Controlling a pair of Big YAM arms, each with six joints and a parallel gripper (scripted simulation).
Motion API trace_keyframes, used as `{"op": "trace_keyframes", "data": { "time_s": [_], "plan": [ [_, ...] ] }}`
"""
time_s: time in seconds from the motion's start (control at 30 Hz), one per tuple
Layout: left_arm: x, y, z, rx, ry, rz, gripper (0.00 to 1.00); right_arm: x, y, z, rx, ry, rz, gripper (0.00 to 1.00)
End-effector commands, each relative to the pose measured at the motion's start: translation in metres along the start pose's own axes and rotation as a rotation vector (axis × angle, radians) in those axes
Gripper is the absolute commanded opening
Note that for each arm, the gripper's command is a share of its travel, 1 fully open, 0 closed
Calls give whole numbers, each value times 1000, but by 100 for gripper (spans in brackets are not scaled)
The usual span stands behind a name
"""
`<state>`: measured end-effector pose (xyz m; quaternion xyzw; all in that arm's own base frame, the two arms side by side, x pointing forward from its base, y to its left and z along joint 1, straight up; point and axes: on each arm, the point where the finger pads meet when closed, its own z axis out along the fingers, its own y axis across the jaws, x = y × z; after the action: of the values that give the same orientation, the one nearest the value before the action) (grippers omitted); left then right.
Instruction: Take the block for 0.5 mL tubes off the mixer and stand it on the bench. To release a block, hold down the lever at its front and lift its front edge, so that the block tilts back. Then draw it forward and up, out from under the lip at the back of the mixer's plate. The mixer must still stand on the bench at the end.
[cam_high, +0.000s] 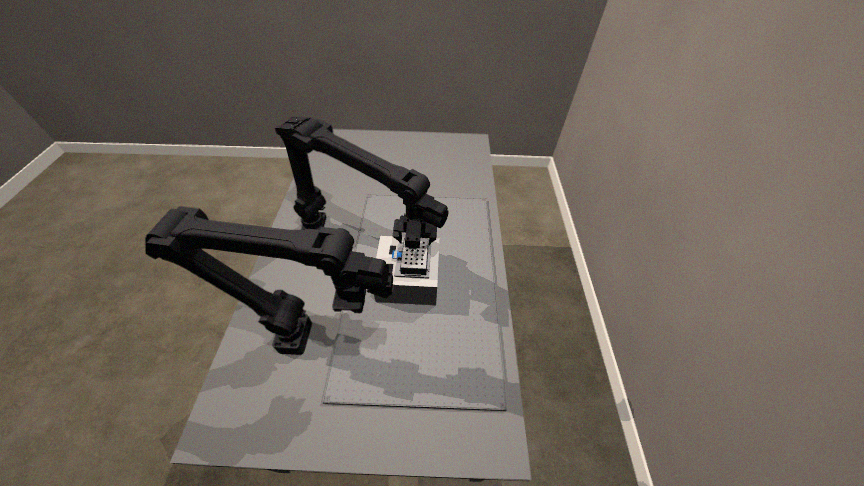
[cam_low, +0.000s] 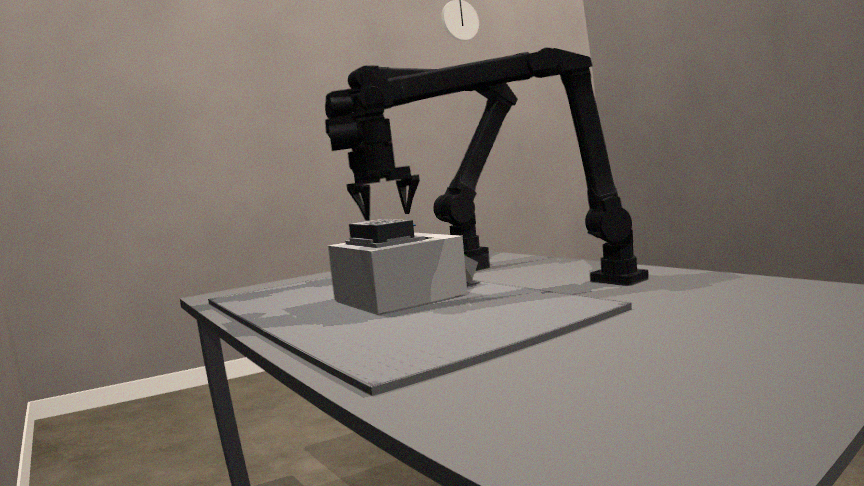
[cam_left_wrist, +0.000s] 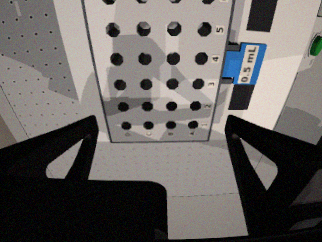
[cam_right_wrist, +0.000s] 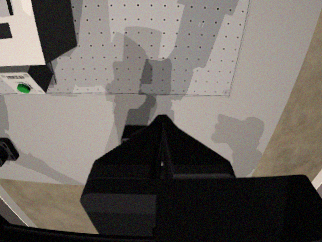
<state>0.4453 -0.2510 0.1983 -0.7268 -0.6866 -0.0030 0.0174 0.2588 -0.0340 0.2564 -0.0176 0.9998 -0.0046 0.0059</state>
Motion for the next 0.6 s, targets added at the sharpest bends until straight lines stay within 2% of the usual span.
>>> {"op": "trace_keyframes", "data": {
  "time_s": [0.0,0.3,0.57],
  "plan": [
    [0,16,-16,-39,-17,-17,100,-12,-3,-15,7,-45,-2,0],
    [-10,13,-21,-49,-22,3,100,-11,-3,-15,7,-45,-2,0],
    [-7,17,-23,-55,-25,-5,100,-11,-3,-15,7,-46,-2,0]
  ]
}}
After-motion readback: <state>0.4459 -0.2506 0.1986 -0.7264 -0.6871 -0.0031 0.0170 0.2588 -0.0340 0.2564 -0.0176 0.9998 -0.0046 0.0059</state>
